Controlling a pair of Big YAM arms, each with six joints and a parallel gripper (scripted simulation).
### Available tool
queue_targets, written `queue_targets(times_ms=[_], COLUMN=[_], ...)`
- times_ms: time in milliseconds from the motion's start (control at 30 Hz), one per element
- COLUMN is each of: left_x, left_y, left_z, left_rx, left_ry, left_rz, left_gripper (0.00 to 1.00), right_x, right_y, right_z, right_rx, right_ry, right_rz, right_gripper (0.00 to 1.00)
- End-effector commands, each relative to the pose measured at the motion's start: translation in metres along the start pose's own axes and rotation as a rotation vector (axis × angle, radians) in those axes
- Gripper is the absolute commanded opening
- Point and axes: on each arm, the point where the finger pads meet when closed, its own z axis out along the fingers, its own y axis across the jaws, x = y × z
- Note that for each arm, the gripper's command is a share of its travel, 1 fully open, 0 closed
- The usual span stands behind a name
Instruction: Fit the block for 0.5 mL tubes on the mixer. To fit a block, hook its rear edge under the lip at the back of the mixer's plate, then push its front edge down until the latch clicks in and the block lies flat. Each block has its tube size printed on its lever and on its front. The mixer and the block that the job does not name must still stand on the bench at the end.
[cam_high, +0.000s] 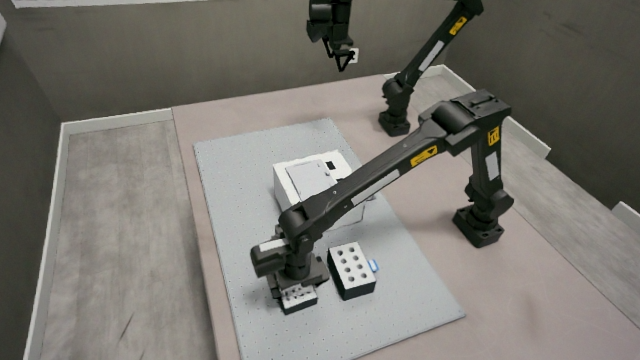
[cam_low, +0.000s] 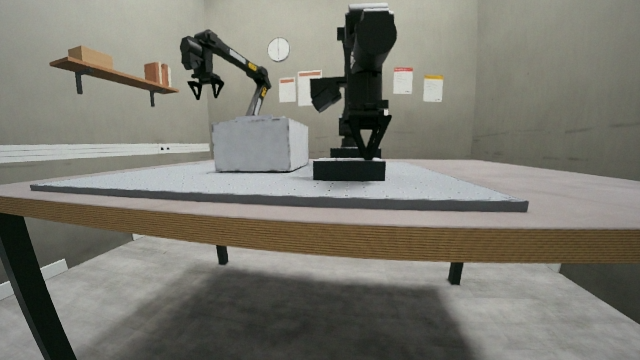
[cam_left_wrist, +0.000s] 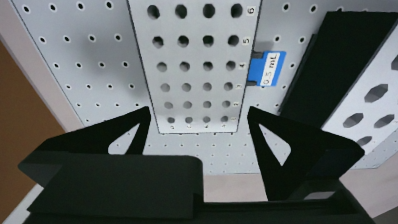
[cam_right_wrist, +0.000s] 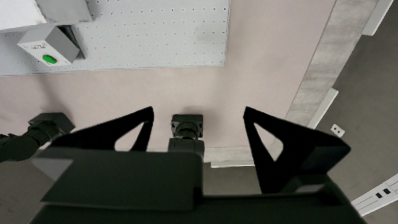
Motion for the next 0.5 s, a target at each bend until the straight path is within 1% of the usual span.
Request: queue_targets(times_ms=[0,200,467], left_x=[0.003,0.004,0.003], left_y=[0.014,0.019,0.011], left_z=[0.002,0.005,0.007], left_rx=[-0.02,-0.031,-0.022], left_ry=[0.003,0.003,0.002], left_rz=[-0.006,-0.007,-0.007], left_gripper=[1.0,1.0,1.0], right_x=[-0.011,-0.006,0.0], right_y=[-0.004,-0.003,-0.002], right_z=[-0.012,-0.003,0.006], right_rx=[0.006,0.003,-0.001], right_ry=[-0.034,-0.011,0.012], right_rz=[0.007,0.007,0.007], right_gripper=[1.0,1.0,1.0])
